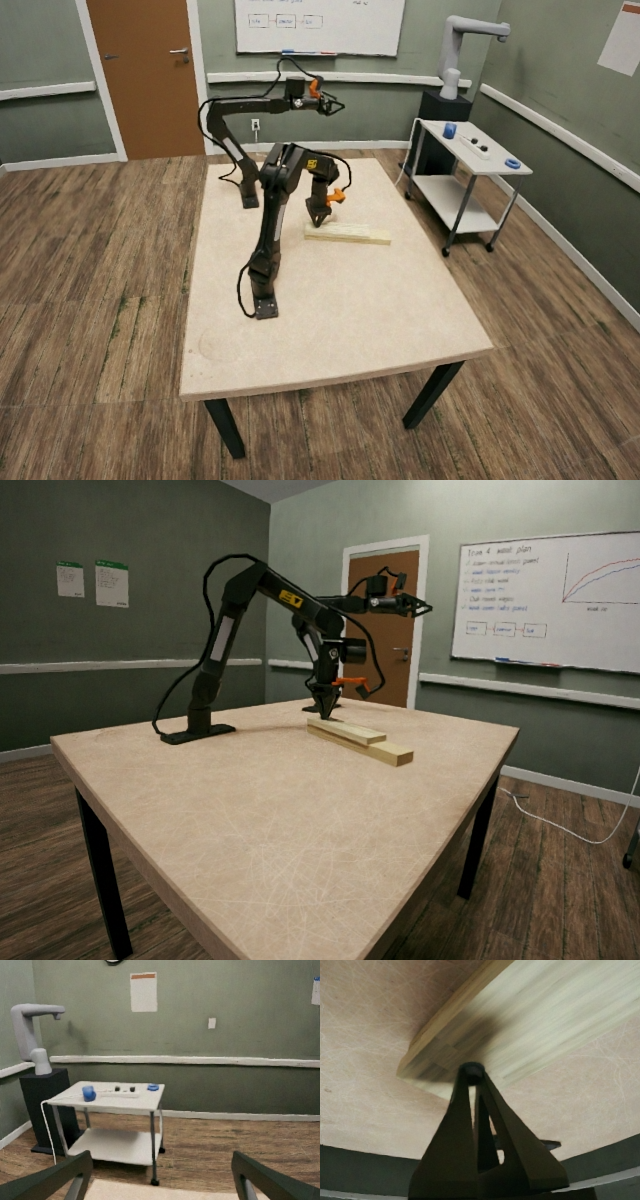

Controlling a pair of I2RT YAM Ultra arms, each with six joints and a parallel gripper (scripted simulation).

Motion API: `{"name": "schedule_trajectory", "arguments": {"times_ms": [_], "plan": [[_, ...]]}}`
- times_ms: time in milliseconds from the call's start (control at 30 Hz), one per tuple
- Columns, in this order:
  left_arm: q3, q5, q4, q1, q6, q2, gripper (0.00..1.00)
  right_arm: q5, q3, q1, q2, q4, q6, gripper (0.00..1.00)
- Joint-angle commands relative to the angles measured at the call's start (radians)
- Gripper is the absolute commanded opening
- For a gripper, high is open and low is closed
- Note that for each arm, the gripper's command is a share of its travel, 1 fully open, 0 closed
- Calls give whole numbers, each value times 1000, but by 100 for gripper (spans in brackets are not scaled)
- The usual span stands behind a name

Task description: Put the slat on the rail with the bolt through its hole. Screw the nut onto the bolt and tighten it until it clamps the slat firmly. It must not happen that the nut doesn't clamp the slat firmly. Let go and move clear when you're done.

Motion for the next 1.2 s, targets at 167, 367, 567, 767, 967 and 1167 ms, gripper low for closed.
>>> {"name": "schedule_trajectory", "arguments": {"times_ms": [167, 367, 567, 767, 967, 1167], "plan": [[5, 0, 5, 0, 0, -2, 100, -5, -22, -11, -26, 19, 405, 11], [5, 0, 5, 0, 0, -2, 100, -3, -24, -11, -28, 21, 569, 11], [5, 0, 5, 0, 0, -2, 100, -6, -25, -13, -29, 23, 804, 11], [5, 0, 5, 0, 0, -2, 100, -7, -27, -15, -30, 24, 1002, 11], [5, 0, 5, 0, 0, -2, 100, -6, -29, -15, -32, 27, 1205, 11], [5, 0, 5, 0, 0, -2, 100, 0, -33, -10, -34, 31, 1279, 11]]}}
